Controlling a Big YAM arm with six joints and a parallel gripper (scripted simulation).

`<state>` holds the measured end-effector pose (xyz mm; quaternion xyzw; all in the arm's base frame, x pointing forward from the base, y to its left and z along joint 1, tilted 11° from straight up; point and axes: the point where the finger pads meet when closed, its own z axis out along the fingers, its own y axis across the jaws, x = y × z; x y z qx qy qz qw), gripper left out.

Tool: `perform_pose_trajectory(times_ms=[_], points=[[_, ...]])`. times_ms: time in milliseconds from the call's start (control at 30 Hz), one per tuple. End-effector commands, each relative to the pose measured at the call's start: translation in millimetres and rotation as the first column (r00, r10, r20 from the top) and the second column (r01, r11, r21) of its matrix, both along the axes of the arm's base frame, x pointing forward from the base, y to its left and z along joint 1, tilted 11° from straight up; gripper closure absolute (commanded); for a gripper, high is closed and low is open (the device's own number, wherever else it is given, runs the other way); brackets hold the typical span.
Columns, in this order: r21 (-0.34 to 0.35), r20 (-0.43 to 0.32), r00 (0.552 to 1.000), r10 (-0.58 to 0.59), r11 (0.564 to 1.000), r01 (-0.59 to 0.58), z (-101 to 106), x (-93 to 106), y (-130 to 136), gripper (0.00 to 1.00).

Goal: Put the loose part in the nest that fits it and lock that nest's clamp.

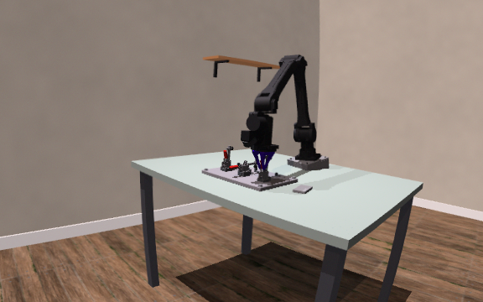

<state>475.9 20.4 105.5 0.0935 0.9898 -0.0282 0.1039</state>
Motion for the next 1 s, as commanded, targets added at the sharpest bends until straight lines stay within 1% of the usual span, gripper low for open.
perform_pose_trajectory(times_ms=[0,767,800,967], points=[[0.003,-0.018,1.000,0.003,1.000,-0.003,6.2,-19.2,7.7,1.00],[0.003,-0.018,1.000,0.003,1.000,-0.003,6.2,-19.2,7.7,1.00],[0.003,-0.018,1.000,0.003,1.000,-0.003,6.2,-19.2,7.7,0.55],[0.002,-0.018,1.000,0.008,1.000,-0.008,6.2,-19.2,7.7,0.55]])
